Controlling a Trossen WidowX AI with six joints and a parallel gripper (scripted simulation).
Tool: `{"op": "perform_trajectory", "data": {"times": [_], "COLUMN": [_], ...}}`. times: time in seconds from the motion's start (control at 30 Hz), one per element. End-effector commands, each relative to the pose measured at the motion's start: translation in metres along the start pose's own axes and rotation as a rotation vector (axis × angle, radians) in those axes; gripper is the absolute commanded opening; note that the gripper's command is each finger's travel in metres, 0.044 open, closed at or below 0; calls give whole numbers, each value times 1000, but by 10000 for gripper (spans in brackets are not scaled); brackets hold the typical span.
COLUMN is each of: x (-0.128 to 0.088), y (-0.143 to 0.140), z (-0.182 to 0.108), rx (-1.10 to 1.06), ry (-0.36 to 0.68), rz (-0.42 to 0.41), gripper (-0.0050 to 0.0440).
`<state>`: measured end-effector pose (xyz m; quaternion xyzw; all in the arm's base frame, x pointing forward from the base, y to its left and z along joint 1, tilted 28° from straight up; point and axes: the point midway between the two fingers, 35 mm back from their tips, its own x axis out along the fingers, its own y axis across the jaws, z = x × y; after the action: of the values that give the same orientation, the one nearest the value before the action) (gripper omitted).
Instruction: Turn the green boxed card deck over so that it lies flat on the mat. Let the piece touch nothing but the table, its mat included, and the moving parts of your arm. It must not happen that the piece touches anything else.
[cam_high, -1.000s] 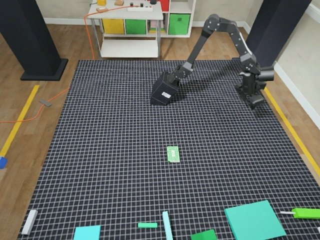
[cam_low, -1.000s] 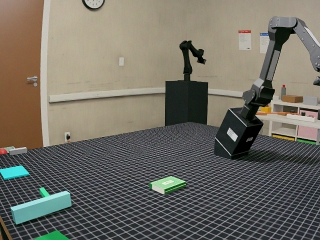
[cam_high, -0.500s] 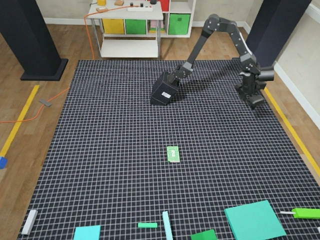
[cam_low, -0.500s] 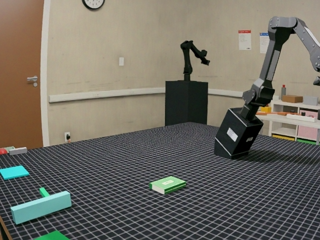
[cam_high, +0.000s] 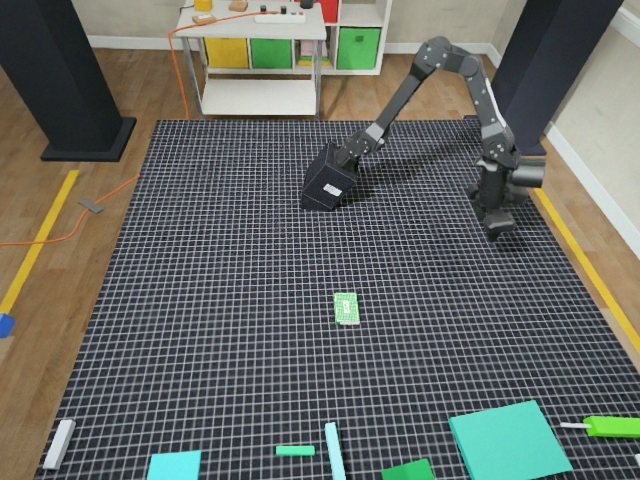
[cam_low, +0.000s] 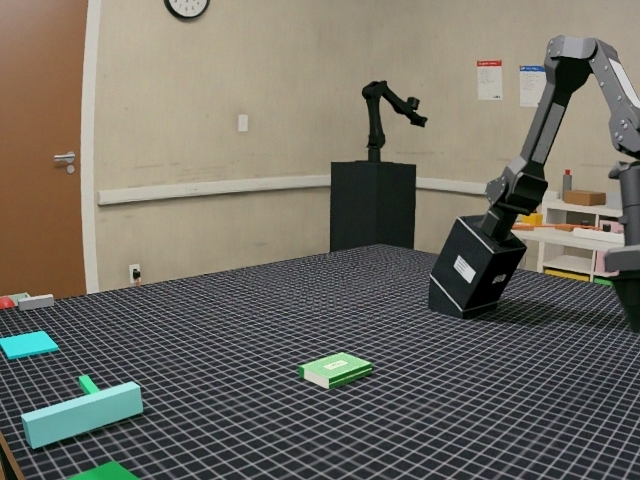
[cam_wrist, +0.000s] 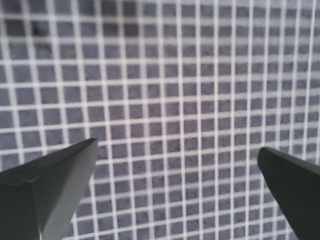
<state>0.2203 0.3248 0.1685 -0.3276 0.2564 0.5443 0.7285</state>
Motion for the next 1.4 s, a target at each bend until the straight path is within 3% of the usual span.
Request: {"op": "perform_trajectory", "data": {"times": [0.0,0.2,0.4,0.47,0.63,0.83,0.97,1.37], "x": [7,24,23,23,14,-1,-7,-10], "y": [-35,-101,-153,-153,-187,-198,-200,-199], "z": [-13,-85,-172,-172,-259,-328,-354,-367], "rx": [113,422,789,789,1083,1348,1451,1500], "ry": [37,165,260,260,298,304,300,296], "rz": [-17,-33,-44,-44,-47,-45,-43,-40], "gripper": [440,440,440,440,440,440,440,440]}}
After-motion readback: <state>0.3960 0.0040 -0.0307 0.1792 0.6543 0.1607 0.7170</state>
